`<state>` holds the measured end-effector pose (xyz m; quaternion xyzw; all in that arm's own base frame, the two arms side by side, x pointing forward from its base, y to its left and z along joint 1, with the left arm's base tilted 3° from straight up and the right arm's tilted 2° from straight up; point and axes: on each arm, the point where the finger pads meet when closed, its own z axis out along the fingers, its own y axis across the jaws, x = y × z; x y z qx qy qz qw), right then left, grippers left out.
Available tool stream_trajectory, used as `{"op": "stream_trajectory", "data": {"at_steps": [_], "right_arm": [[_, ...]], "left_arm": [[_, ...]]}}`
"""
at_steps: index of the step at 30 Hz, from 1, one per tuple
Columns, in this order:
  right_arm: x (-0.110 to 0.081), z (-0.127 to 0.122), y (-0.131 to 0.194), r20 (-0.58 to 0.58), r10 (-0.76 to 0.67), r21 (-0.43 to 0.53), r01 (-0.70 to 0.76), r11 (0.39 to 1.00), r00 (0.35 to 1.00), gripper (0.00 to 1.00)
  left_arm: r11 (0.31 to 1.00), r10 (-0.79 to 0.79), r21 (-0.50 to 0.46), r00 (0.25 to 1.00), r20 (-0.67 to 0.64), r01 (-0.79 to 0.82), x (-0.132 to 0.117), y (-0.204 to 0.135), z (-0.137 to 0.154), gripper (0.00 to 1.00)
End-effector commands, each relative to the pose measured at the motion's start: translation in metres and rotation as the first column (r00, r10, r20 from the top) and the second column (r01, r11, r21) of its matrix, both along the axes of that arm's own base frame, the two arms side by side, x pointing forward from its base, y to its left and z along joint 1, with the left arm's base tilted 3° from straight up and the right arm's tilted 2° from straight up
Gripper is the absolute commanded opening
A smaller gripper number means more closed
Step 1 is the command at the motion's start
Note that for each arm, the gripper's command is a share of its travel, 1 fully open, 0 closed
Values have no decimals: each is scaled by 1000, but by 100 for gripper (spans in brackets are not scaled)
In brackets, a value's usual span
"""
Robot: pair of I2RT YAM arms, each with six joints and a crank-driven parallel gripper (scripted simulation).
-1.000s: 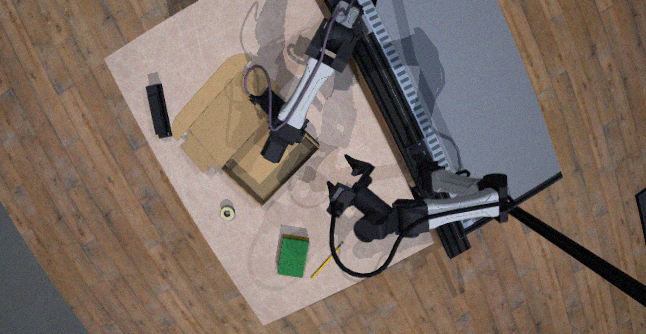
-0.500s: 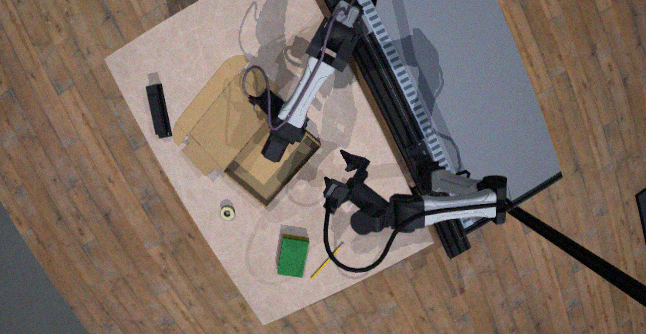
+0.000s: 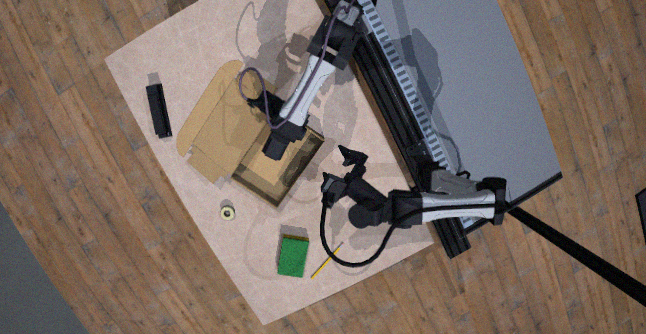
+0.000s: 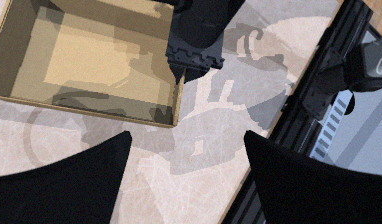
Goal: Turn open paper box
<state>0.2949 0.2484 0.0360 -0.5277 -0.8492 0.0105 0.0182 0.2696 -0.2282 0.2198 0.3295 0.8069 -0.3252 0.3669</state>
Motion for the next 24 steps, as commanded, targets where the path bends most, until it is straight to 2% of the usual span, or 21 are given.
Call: {"op": "stream_trajectory", "data": {"at_steps": [1,24], "right_arm": [[5,8,-6,48,40,10,-41,999,998,0],[-6,8,-18,51,221,5,-222,975,974,0]], "left_arm": [[1000,16,-15,999,38,-15,9,-6,10,100],[1000,9,12,1000,15,-10,-3,-22,-3,100]]}}
